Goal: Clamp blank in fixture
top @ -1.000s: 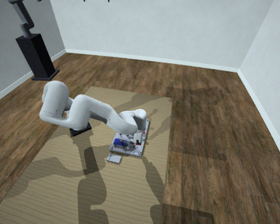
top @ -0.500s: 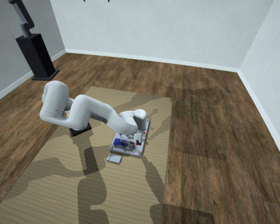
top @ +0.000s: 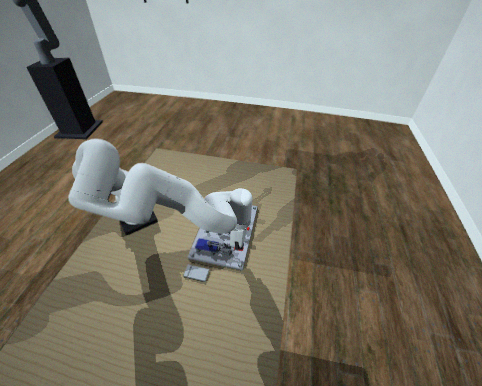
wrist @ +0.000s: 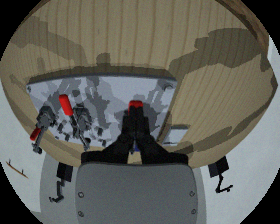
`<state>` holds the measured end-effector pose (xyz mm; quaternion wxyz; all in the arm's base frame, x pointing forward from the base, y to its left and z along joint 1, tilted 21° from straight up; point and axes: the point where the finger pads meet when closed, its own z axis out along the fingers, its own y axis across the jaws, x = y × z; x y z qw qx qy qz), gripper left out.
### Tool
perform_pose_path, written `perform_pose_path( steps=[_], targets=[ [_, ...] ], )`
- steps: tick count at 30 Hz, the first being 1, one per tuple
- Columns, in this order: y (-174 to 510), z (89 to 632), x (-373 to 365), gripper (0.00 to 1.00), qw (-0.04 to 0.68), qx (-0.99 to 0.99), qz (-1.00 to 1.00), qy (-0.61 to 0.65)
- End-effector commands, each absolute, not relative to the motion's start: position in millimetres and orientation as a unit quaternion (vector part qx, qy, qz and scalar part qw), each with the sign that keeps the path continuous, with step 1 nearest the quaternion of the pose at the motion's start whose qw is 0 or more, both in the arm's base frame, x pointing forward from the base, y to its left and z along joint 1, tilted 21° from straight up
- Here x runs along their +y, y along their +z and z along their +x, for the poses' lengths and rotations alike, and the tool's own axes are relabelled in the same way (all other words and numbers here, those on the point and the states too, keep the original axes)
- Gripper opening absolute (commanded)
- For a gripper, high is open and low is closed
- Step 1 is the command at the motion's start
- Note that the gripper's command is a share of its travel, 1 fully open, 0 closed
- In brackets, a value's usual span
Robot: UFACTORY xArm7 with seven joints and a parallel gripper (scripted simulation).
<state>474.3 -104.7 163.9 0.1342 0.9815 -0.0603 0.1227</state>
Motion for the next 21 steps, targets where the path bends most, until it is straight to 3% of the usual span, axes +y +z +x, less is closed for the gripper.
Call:
perform_pose_path(
  steps=[1, 21],
  targets=[
    [164.9, 475.0, -104.1, 0.00, 0.134, -0.060, 0.981, 0.124],
    [162.8, 475.5, -104.7, 0.00, 0.134, -0.060, 0.981, 0.124]
  ],
)
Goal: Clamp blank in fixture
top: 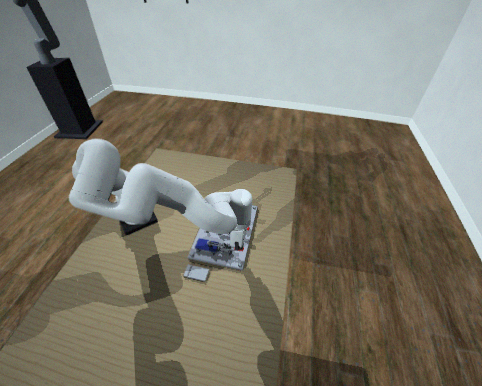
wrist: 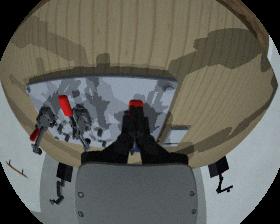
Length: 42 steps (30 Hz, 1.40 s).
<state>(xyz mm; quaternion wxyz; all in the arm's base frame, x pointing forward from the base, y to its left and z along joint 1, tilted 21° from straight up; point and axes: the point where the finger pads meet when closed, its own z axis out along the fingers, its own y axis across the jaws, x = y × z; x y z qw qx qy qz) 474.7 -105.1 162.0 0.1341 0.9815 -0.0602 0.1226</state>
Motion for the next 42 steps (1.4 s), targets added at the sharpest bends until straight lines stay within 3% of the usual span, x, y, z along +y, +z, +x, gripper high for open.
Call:
perform_pose_path(
  steps=[1, 42],
  targets=[
    [162.5, 475.6, -104.8, 0.00, 0.134, -0.060, 0.981, 0.124],
    [157.6, 476.8, -106.2, 0.00, 0.134, -0.060, 0.981, 0.124]
  ],
)
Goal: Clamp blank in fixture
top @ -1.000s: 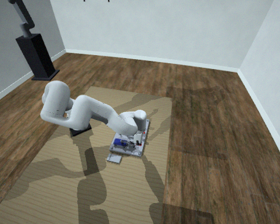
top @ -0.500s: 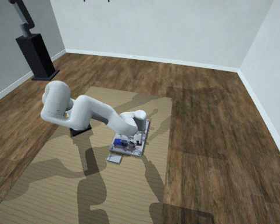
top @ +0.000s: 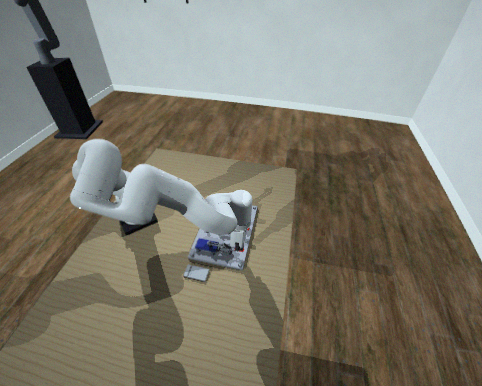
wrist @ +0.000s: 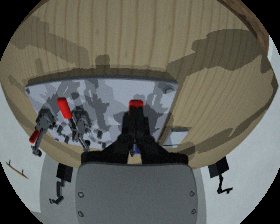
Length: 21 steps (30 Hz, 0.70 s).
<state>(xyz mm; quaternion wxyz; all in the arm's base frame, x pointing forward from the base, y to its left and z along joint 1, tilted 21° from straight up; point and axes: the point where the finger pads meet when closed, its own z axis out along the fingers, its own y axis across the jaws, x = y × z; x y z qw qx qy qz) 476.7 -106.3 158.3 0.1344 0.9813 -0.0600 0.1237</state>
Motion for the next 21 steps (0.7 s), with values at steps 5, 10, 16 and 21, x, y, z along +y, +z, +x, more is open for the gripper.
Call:
perform_pose_path(
  steps=[5, 10, 16, 21],
  targets=[
    [157.4, 476.8, -106.3, 0.00, 0.134, -0.060, 0.981, 0.124],
    [157.4, 476.8, -106.3, 0.00, 0.134, -0.060, 0.981, 0.124],
    [156.5, 477.0, -106.6, 0.00, 0.134, -0.060, 0.981, 0.124],
    [155.5, 477.3, -106.9, 0.00, 0.134, -0.060, 0.981, 0.124]
  ],
)
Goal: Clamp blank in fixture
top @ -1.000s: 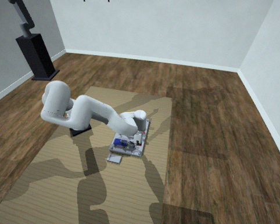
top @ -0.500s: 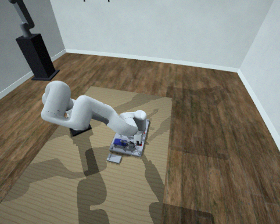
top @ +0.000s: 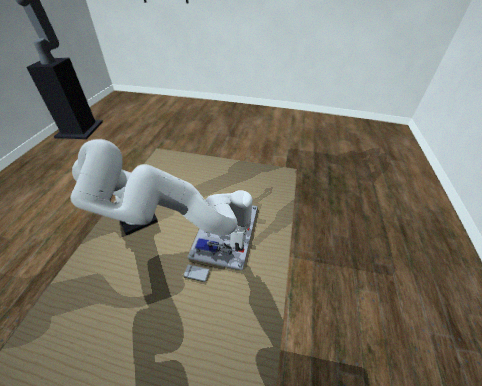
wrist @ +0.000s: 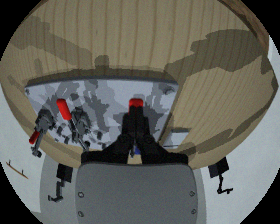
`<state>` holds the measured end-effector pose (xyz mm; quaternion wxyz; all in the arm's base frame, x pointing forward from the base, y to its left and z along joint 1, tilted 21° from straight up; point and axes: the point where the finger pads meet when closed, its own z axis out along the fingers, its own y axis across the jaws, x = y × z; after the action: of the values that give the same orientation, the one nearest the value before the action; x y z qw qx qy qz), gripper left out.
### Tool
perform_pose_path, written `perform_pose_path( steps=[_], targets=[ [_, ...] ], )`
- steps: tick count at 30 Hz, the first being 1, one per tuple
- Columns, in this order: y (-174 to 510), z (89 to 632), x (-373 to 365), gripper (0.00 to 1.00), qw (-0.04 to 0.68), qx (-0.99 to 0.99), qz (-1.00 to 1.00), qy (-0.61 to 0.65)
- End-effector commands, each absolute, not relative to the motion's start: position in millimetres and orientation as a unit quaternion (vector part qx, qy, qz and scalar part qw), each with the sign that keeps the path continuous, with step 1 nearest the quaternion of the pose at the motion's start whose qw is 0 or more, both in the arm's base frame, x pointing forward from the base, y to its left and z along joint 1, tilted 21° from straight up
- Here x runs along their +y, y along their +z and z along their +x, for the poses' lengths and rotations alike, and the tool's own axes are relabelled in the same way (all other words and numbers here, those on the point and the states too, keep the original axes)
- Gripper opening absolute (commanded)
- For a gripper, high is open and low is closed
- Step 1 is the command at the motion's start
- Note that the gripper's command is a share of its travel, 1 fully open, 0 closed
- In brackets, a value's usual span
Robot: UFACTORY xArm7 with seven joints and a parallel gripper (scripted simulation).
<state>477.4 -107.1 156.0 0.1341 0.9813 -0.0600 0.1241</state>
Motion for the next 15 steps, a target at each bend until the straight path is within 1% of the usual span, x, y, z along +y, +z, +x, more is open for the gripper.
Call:
perform_pose_path(
  steps=[1, 15],
  targets=[
    [155.5, 477.3, -106.9, 0.00, 0.134, -0.060, 0.981, 0.124],
    [157.8, 476.7, -106.2, 0.00, 0.134, -0.060, 0.981, 0.124]
  ],
)
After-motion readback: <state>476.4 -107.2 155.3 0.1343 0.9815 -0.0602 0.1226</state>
